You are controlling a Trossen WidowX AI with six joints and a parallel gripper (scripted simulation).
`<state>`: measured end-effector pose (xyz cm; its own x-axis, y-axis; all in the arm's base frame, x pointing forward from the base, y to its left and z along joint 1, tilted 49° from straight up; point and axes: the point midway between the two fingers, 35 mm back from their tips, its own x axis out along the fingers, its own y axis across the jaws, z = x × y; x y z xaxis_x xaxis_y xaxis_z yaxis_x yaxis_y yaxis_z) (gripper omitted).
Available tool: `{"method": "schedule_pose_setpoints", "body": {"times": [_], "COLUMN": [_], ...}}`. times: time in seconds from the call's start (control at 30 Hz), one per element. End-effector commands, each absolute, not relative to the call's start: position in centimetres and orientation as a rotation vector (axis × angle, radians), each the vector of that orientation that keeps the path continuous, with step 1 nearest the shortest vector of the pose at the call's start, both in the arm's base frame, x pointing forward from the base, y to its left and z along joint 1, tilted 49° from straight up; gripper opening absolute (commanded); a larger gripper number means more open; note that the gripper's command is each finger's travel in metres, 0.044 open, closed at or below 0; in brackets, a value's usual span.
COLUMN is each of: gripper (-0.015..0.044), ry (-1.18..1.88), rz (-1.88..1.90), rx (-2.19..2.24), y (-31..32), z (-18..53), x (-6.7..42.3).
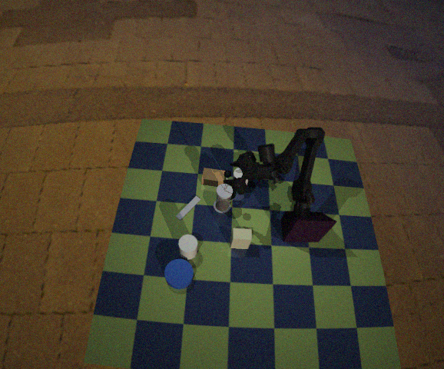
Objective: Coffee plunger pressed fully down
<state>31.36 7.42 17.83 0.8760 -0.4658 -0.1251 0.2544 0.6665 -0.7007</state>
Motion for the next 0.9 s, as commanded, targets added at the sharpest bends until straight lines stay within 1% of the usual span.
{"method": "schedule_pose_setpoints", "body": {"times": [0.0,0.37,0.87], "gripper": [0.0414,0.0125,0.0124], "ry": [0.31,0.31,0.312], "rz": [-0.41,-0.41,-0.41], "rx": [-0.747,-0.747,-0.746], "y": [7.25,7.25,6.93], "z": [17.62,17.62,17.2], "x": [31.69,31.69,31.87]}}
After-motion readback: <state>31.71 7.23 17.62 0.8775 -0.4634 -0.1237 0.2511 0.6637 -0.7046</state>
